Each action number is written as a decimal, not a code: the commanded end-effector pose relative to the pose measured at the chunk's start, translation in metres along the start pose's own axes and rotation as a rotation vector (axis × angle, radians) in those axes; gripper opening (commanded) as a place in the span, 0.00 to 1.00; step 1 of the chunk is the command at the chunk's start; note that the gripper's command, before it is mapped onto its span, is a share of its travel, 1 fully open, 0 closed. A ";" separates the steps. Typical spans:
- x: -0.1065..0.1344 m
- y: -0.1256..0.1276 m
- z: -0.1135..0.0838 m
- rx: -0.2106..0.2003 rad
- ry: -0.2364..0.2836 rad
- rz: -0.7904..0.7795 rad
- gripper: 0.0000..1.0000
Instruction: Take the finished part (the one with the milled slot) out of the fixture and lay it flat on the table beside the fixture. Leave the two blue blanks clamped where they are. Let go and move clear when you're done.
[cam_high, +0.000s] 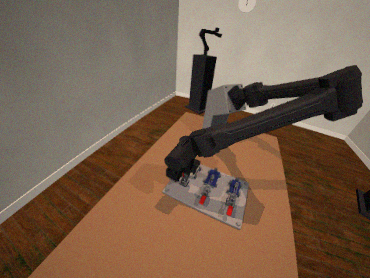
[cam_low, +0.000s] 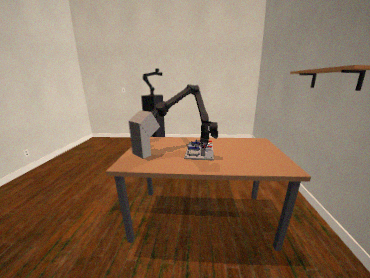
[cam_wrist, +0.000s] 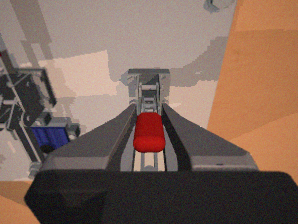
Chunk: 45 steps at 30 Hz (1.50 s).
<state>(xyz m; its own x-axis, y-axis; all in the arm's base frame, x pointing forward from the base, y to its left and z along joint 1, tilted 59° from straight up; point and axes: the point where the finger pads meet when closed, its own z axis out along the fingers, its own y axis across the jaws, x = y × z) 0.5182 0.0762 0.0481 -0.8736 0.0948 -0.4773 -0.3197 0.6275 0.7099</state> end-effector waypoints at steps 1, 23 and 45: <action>0.051 -0.001 -0.018 -0.021 0.054 0.146 0.00; 0.051 -0.001 -0.018 -0.022 0.054 0.146 0.00; 0.051 -0.001 -0.018 -0.022 0.054 0.146 0.00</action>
<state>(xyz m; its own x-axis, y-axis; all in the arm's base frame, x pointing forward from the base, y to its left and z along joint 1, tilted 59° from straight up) 0.5182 0.0762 0.0481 -0.8736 0.0949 -0.4772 -0.3197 0.6275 0.7099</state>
